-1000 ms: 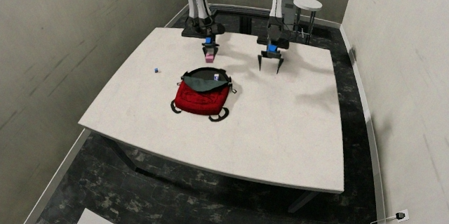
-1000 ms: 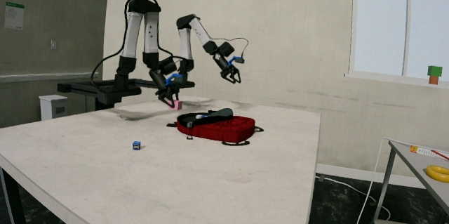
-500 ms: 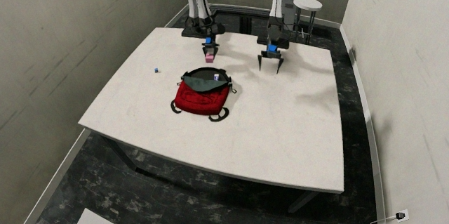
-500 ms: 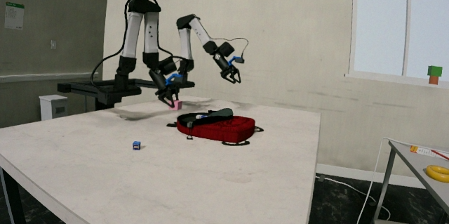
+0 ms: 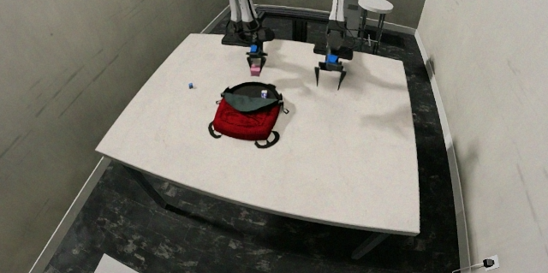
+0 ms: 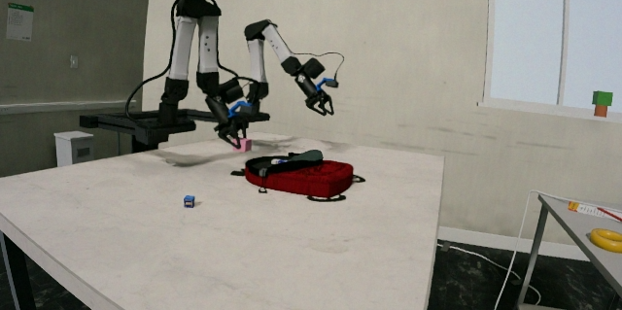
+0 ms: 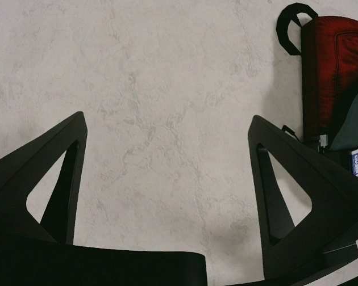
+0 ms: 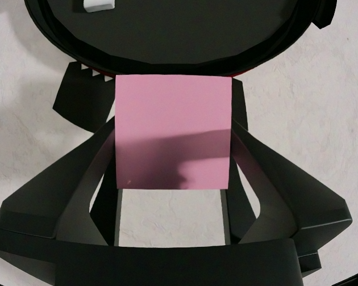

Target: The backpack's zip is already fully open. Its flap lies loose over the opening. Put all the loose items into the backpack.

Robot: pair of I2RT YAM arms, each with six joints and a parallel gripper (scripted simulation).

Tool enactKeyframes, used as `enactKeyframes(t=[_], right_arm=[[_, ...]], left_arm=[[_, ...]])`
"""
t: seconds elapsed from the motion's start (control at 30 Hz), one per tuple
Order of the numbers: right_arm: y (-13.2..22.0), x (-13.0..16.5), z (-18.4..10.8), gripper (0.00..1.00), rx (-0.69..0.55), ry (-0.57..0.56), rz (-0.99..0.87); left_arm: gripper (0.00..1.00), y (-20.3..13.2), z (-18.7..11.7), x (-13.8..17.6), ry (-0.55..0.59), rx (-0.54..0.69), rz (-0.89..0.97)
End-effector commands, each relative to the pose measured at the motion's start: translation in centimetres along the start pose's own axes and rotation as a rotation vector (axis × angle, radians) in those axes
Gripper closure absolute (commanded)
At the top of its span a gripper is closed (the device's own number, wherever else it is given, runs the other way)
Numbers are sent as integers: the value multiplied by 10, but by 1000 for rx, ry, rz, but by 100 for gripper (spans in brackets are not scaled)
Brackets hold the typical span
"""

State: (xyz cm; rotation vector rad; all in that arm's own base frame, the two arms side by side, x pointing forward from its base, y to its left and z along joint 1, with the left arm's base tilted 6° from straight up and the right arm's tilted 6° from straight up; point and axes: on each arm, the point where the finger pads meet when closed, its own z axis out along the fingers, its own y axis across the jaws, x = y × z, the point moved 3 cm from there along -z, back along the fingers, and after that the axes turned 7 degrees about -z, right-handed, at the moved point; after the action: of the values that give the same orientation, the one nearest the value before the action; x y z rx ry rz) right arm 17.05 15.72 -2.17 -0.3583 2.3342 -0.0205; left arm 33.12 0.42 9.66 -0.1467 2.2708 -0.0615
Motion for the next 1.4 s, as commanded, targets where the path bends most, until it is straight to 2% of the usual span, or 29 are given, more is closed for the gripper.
enactKeyframes(t=[0.0, 1.37], right_arm=[[7, -13, -4, 61, -23, -46, 33], [-7, -101, 76, 61, -14, -26, 15]], left_arm=[[10, -2, -2, -6, -17, 7, 5], [10, -2, -2, -6, -17, 7, 5]])
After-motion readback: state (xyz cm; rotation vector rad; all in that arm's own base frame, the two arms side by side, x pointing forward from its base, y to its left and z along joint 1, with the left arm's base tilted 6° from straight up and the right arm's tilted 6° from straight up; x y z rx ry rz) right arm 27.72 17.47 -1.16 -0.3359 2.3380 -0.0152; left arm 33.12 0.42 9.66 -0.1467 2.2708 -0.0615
